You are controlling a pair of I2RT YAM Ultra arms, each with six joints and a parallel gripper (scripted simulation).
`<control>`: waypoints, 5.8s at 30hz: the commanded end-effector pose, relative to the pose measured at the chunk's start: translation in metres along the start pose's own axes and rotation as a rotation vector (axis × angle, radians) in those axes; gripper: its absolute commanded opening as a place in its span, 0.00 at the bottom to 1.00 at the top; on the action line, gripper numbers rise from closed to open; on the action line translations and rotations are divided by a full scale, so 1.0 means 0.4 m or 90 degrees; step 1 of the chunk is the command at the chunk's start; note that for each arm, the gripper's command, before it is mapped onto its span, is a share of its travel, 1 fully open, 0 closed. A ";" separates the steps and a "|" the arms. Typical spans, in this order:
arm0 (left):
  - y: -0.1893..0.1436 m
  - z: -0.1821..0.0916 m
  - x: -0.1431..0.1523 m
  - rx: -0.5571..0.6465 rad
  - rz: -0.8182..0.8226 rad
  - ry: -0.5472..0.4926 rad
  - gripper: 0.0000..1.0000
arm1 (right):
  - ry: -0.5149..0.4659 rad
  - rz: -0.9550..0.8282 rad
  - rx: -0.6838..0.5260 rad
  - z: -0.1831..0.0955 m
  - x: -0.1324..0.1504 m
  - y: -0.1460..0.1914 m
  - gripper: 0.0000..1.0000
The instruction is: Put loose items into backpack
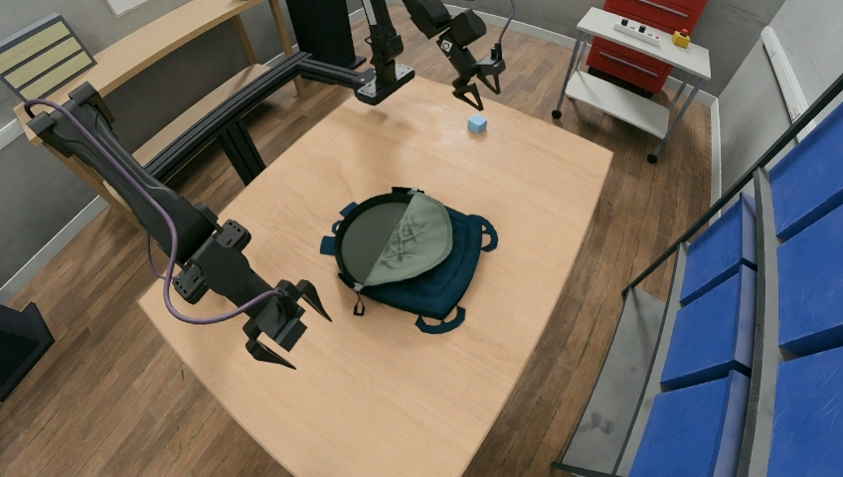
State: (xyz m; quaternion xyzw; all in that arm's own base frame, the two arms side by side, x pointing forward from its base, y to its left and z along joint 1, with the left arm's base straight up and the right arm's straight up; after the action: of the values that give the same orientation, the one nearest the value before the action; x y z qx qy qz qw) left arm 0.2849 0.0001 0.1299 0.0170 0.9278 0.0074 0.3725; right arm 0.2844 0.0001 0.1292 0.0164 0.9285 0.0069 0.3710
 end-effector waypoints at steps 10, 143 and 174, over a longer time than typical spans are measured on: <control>0.000 -0.006 -0.014 0.000 -0.001 -0.014 1.00 | -0.016 0.000 0.000 -0.006 -0.016 0.000 1.00; 0.101 0.087 0.096 -0.527 -0.718 0.131 0.40 | -0.193 -0.459 -0.668 -0.262 0.276 1.022 1.00; 0.012 0.138 0.056 -0.407 -0.591 0.160 0.40 | -0.059 -0.440 -0.507 -0.687 0.072 0.257 1.00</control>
State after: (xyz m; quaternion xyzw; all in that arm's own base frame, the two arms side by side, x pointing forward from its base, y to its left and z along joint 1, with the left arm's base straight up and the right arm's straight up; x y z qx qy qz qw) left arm 0.2768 0.0271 0.0640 -0.5616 0.7913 0.1638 0.1781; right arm 0.1039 0.1442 0.3099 -0.4161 0.7646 0.2537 0.4218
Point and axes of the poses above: on each arm, the point where the finger pads meet when closed, its own z axis out along the fingers, its own y axis across the jaws, x = y × z, the point moved 9 cm from there along -z, back along the fingers, and after that the axes turned 2 degrees about z, right-handed, at the moved point
